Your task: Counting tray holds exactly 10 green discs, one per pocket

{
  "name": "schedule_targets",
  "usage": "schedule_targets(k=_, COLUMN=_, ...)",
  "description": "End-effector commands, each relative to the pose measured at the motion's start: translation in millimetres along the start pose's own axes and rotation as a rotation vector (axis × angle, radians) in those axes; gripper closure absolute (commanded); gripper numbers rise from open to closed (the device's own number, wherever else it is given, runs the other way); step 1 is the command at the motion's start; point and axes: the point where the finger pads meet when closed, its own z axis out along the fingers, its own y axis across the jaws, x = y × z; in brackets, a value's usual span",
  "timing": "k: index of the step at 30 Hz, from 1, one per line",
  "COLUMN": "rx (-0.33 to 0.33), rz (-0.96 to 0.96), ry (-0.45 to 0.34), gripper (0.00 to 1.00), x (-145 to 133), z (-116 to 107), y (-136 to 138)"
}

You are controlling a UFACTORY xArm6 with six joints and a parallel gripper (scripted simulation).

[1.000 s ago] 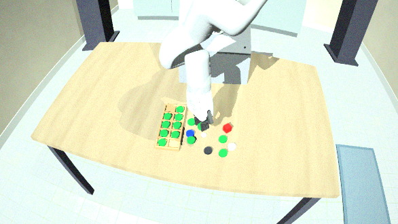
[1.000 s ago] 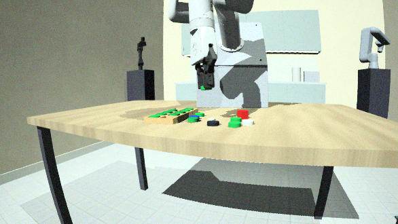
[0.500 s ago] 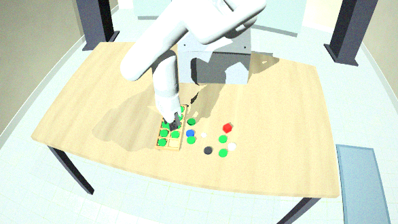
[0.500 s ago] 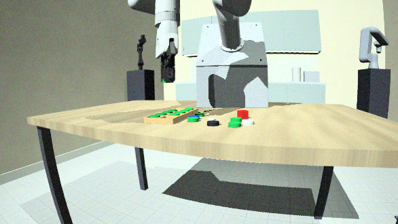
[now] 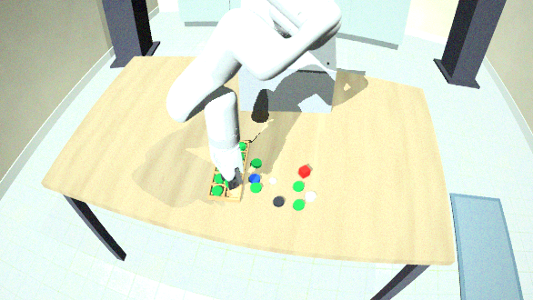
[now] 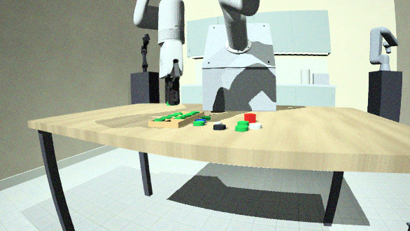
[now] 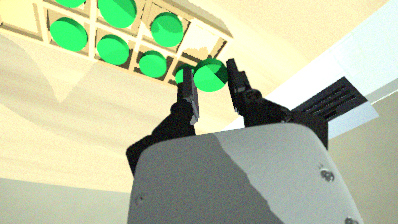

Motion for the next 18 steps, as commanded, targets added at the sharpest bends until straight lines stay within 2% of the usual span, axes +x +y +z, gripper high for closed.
schedule_targets(k=1, rx=0.001, rz=-0.001, ry=-0.001, gripper=1.0, x=-0.5, z=13.0, y=-0.2)
schedule_targets(k=5, rx=0.005, rz=-0.001, ry=0.0, gripper=1.0, x=0.0, z=26.4, y=-1.4)
schedule_targets(k=18, rx=0.006, rz=-0.001, ry=0.001, gripper=1.0, x=0.1, z=35.1, y=-1.6)
